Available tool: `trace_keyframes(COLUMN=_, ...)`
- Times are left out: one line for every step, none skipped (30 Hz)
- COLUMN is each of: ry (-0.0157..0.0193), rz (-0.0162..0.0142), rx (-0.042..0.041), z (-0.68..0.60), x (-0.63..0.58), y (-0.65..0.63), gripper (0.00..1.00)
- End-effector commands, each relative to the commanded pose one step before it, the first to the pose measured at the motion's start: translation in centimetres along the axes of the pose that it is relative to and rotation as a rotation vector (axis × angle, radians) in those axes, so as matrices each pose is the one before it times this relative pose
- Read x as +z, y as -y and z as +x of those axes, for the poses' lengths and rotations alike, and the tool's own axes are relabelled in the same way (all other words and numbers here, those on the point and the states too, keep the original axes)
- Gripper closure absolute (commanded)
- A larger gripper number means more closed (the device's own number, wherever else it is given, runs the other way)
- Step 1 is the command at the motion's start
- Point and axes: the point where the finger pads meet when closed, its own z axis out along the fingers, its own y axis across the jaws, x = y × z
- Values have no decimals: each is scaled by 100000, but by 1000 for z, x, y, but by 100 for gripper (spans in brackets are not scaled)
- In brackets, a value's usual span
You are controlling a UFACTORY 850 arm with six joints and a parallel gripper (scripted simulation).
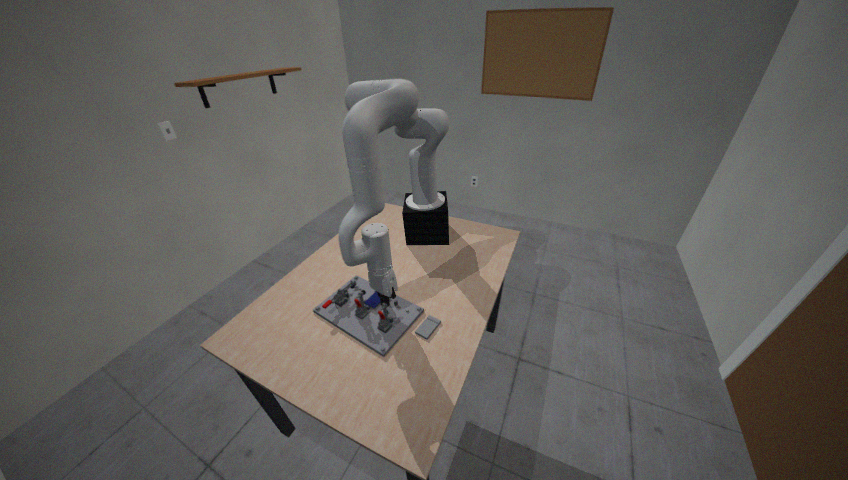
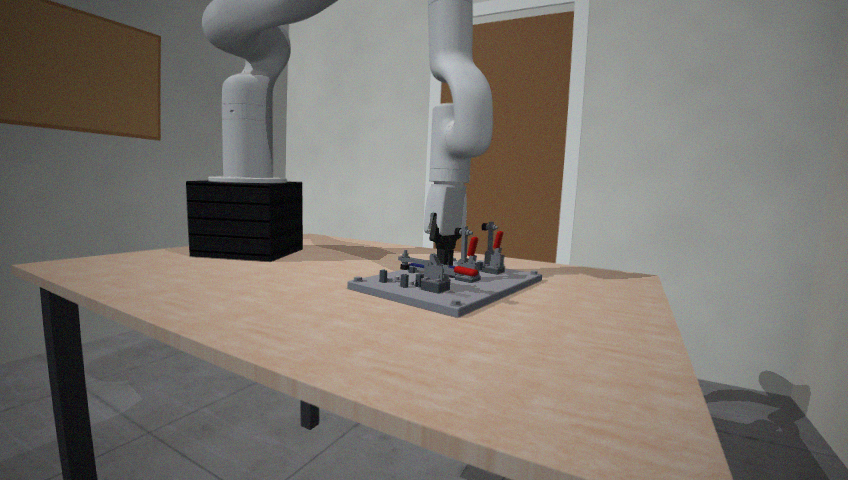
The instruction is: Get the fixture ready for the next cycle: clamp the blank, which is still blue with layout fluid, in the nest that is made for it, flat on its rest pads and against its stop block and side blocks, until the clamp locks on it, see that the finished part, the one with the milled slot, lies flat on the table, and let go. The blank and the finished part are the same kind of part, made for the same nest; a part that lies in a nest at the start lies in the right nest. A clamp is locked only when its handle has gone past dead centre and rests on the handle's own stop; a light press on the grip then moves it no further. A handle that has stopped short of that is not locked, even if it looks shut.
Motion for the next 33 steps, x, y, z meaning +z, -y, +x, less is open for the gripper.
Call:
trace_keyframes(ry=-158, rz=44, rx=22, z=84, x=-59, y=-195, gripper=100)
trace_keyframes(ry=0, rz=0, rx=0, z=0, x=0, y=0, gripper=100)
trace_keyframes(ry=0, rz=0, rx=0, z=0, x=0, y=0, gripper=100)
trace_keyframes(ry=0, rz=0, rx=0, z=0, x=0, y=0, gripper=100)
trace_keyframes(ry=0, rz=0, rx=0, z=0, x=0, y=0, gripper=100)
trace_keyframes(ry=0, rz=0, rx=0, z=0, x=0, y=0, gripper=100)
trace_keyframes(ry=0, rz=0, rx=0, z=0, x=0, y=0, gripper=100)
trace_keyframes(ry=0, rz=0, rx=0, z=0, x=0, y=0, gripper=100)
trace_keyframes(ry=0, rz=0, rx=0, z=0, x=0, y=0, gripper=100)
trace_keyframes(ry=0, rz=0, rx=0, z=0, x=0, y=0, gripper=100)
trace_keyframes(ry=0, rz=0, rx=0, z=0, x=0, y=0, gripper=100)
trace_keyframes(ry=0, rz=0, rx=0, z=0, x=0, y=-6, gripper=100)
trace_keyframes(ry=0, rz=0, rx=0, z=0, x=0, y=-35, gripper=100)
trace_keyframes(ry=0, rz=0, rx=0, z=0, x=0, y=-69, gripper=100)
trace_keyframes(ry=0, rz=0, rx=0, z=0, x=0, y=-90, gripper=100)
trace_keyframes(ry=0, rz=0, rx=0, z=0, x=0, y=-90, gripper=100)
trace_keyframes(ry=0, rz=0, rx=0, z=0, x=0, y=-68, gripper=100)
trace_keyframes(ry=0, rz=0, rx=0, z=0, x=0, y=-35, gripper=100)
trace_keyframes(ry=0, rz=0, rx=0, z=0, x=0, y=-6, gripper=100)
trace_keyframes(ry=0, rz=0, rx=0, z=0, x=0, y=0, gripper=100)
trace_keyframes(ry=0, rz=0, rx=0, z=0, x=0, y=0, gripper=100)
trace_keyframes(ry=0, rz=0, rx=0, z=0, x=0, y=0, gripper=100)
trace_keyframes(ry=0, rz=0, rx=0, z=0, x=0, y=0, gripper=100)
trace_keyframes(ry=0, rz=0, rx=0, z=0, x=0, y=0, gripper=100)
trace_keyframes(ry=0, rz=0, rx=0, z=0, x=0, y=0, gripper=100)
trace_keyframes(ry=0, rz=0, rx=0, z=0, x=0, y=0, gripper=100)
trace_keyframes(ry=0, rz=0, rx=0, z=0, x=0, y=0, gripper=100)
trace_keyframes(ry=0, rz=0, rx=0, z=0, x=0, y=0, gripper=100)
trace_keyframes(ry=0, rz=0, rx=0, z=0, x=0, y=0, gripper=100)
trace_keyframes(ry=0, rz=0, rx=0, z=0, x=0, y=5, gripper=100)
trace_keyframes(ry=0, rz=0, rx=0, z=0, x=0, y=32, gripper=100)
trace_keyframes(ry=-1, rz=-1, rx=0, z=0, x=0, y=74, gripper=100)
trace_keyframes(ry=-1, rz=-1, rx=0, z=0, x=0, y=122, gripper=100)
